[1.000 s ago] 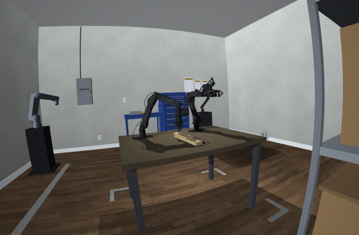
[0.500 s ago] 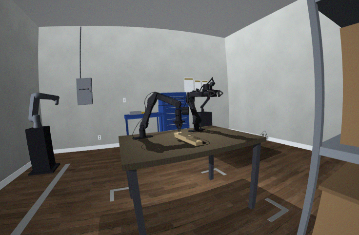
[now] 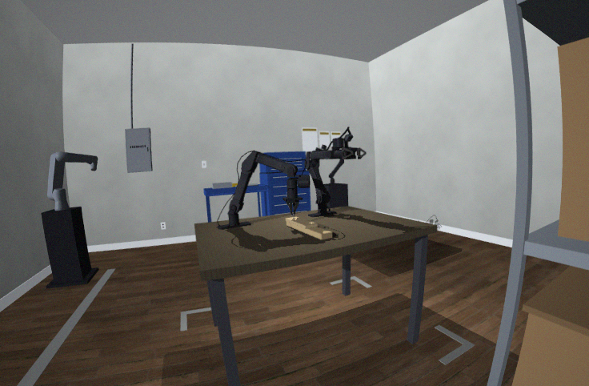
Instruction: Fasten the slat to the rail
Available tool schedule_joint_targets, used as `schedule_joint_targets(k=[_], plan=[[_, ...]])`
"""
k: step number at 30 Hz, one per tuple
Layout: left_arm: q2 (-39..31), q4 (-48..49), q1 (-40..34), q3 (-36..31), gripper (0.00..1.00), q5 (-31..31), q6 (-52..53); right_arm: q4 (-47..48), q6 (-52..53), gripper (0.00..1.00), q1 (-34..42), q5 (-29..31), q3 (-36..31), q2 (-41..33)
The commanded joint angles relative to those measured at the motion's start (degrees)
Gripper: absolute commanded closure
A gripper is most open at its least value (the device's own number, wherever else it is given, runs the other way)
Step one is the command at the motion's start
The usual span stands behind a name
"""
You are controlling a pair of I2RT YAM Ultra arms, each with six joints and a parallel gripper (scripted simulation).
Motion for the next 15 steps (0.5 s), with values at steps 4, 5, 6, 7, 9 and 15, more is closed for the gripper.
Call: schedule_joint_targets(k=[4, 5, 6, 7, 9, 15], plan=[[-0.8, 0.4, 0.3, 0.2, 0.0, 0.6, 0.2, -2.3, -1.4, 0.88, -1.2, -0.1, 2.3, -2.2], [-0.8, 0.4, 0.3, 0.2, 0.0, 0.6, 0.2, -2.4, -1.5, 0.88, -1.3, -0.1, 2.4, -2.3], [-0.8, 0.4, 0.3, 0.2, 0.0, 0.6, 0.2, -2.4, -1.5, 0.88, -1.3, -0.1, 2.4, -2.3], [-0.8, 0.4, 0.3, 0.2, 0.0, 0.6, 0.2, -2.4, -1.5, 0.88, -1.3, -0.1, 2.4, -2.3], [-0.8, 0.4, 0.3, 0.2, 0.0, 0.6, 0.2, -2.4, -1.5, 0.88, -1.3, -0.1, 2.5, -2.3], [-0.8, 0.4, 0.3, 0.2, 0.0, 0.6, 0.2, -2.5, -1.4, 0.88, -1.3, -0.1, 2.5, -2.3]])
